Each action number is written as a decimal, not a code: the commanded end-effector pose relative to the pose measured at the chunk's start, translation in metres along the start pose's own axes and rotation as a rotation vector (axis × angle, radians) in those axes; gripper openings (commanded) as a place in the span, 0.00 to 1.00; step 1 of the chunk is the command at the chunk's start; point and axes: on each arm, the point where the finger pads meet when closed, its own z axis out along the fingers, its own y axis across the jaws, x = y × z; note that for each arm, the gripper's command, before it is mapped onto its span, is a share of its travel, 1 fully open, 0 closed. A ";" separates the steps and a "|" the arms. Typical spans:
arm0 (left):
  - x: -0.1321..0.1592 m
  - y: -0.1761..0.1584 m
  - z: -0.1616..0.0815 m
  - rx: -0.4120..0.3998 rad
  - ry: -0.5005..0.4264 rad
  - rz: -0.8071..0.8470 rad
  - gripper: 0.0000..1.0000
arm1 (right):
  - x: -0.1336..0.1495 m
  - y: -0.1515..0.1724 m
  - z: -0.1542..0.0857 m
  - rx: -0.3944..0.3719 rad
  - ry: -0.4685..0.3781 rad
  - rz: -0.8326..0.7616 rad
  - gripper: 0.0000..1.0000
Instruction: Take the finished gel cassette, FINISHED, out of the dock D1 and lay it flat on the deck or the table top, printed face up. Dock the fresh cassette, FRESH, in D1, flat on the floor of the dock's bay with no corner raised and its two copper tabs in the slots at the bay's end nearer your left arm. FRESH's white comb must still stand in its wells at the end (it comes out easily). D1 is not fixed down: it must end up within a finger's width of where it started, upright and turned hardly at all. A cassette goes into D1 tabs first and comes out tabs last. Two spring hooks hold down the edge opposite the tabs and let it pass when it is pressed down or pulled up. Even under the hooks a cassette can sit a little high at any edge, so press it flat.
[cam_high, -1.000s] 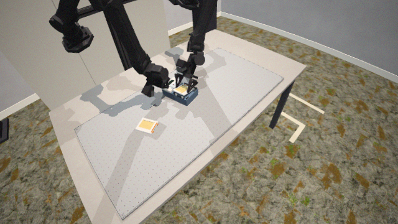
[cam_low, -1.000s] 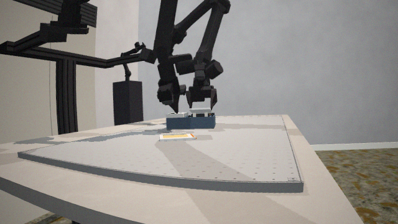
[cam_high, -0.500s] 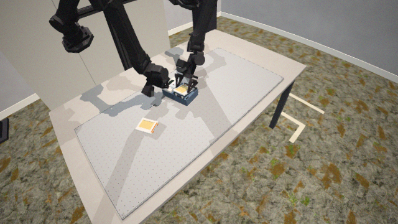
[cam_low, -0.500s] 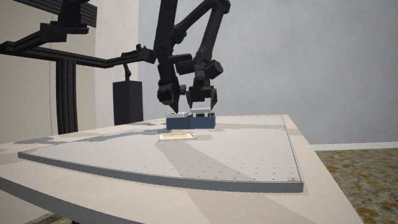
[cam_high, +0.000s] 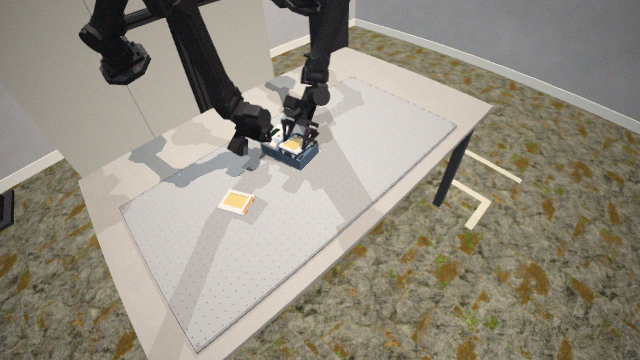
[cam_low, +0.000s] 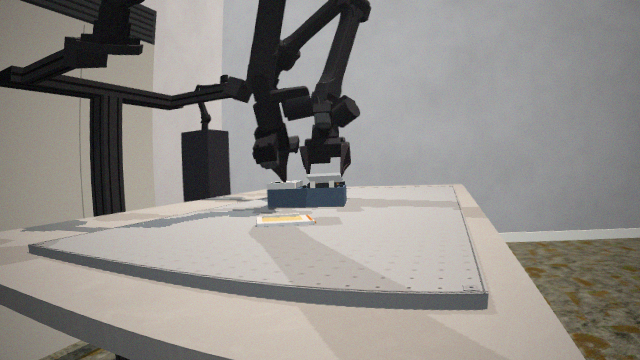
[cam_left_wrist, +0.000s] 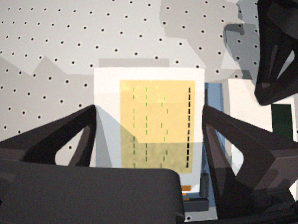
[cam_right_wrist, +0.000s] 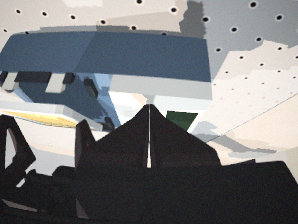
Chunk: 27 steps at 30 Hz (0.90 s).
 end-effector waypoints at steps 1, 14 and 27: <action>0.002 0.002 0.002 -0.004 0.003 -0.017 0.00 | -0.049 -0.040 0.029 0.067 -0.084 0.051 0.00; -0.001 0.002 -0.001 0.004 0.006 -0.023 0.00 | -0.049 -0.040 0.029 0.067 -0.084 0.051 0.00; -0.001 0.002 -0.001 0.004 0.006 -0.023 0.00 | -0.049 -0.040 0.029 0.067 -0.084 0.051 0.00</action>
